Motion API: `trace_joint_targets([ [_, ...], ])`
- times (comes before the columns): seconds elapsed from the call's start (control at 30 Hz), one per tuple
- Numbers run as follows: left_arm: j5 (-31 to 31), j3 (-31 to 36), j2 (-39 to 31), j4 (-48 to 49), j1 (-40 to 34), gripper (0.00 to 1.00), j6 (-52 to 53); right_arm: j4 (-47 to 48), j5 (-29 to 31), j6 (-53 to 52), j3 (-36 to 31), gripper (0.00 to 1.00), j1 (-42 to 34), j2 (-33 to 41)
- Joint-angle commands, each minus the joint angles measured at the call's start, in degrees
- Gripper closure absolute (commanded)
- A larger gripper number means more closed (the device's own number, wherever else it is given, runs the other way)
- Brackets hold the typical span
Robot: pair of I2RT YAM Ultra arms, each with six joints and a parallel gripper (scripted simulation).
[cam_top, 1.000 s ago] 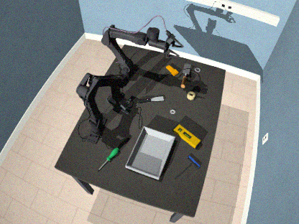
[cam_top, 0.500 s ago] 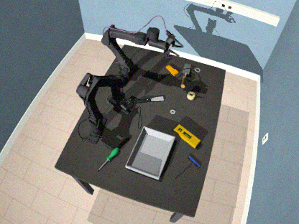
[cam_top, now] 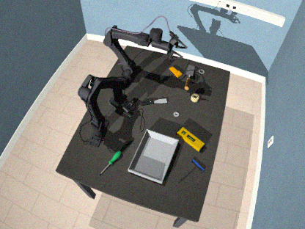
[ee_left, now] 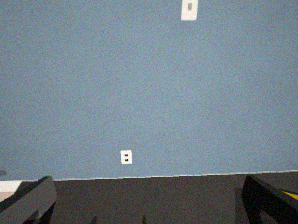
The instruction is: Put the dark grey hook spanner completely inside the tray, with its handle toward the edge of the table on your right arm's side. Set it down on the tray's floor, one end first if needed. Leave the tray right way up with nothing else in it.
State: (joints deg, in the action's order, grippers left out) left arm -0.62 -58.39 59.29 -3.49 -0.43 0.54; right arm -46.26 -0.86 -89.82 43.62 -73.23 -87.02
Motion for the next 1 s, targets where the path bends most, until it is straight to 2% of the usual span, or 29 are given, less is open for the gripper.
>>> trace_joint_targets([
  [0.0, 0.62, -1.82, 0.19, 3.77, 0.43, 0.0, -0.5, -1.25, 1.35, -0.7, 1.56, 0.58, -0.63, -0.18],
  [0.87, 0.62, -1.82, 0.19, 3.77, 0.43, 0.0, -0.5, -0.54, 0.87, -0.3, 0.95, 0.89, -0.29, -0.21],
  [0.9, 0.62, -1.82, 0.19, 3.77, 0.43, 0.0, -0.5, -1.59, 1.35, -0.56, 1.75, 1.0, -0.44, -0.03],
  [0.93, 0.62, -1.82, 0.19, 3.77, 0.43, 0.0, -0.5, -2.13, 1.35, -0.56, 2.04, 0.92, -0.44, 0.24],
  [0.97, 0.62, -1.82, 0.19, 3.77, 0.43, 0.0, -0.5, -2.93, 1.34, -0.61, 2.47, 0.92, -0.48, 1.15],
])
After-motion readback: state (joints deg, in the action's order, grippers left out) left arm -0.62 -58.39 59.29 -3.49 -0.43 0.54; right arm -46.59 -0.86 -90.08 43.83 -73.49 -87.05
